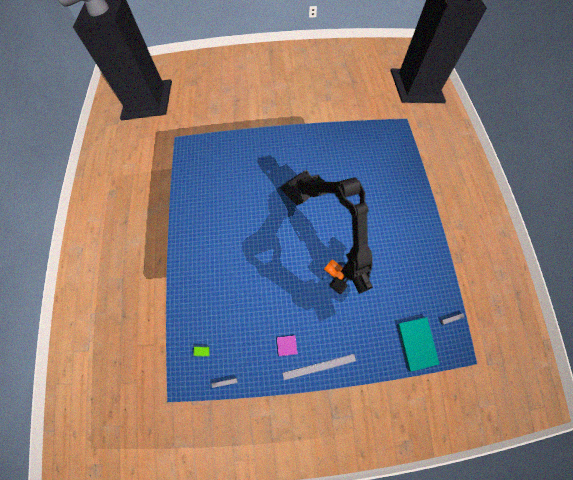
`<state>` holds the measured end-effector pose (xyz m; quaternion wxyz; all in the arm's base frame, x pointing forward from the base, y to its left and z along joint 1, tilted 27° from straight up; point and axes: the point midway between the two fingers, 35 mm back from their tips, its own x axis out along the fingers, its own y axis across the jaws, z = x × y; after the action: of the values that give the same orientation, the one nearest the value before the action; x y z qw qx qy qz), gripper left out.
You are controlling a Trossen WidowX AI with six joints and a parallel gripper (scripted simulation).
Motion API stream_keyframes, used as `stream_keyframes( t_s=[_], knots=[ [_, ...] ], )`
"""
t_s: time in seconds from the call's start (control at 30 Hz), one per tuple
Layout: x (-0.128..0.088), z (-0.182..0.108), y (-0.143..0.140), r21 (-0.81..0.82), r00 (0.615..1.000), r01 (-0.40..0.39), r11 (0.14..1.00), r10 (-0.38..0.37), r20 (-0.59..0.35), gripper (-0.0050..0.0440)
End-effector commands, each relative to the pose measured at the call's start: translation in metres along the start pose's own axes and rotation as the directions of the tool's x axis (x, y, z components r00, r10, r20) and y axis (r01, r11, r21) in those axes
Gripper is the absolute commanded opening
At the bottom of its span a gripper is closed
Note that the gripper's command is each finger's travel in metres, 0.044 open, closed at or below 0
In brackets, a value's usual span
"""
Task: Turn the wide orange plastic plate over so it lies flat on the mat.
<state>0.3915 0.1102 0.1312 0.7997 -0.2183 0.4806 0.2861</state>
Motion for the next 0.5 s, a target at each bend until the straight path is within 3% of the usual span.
stream_keyframes(
  t_s=[0.0,0.47],
  knots=[
    [-0.0014,0.0013,0.0008,0.001,1.0,0.005,1.0,-0.005,0.007,0.0341],
    [-0.0013,0.0034,0.0001,0.0,1.0,0.009,1.0,-0.009,0.015,0.0341]
  ],
)
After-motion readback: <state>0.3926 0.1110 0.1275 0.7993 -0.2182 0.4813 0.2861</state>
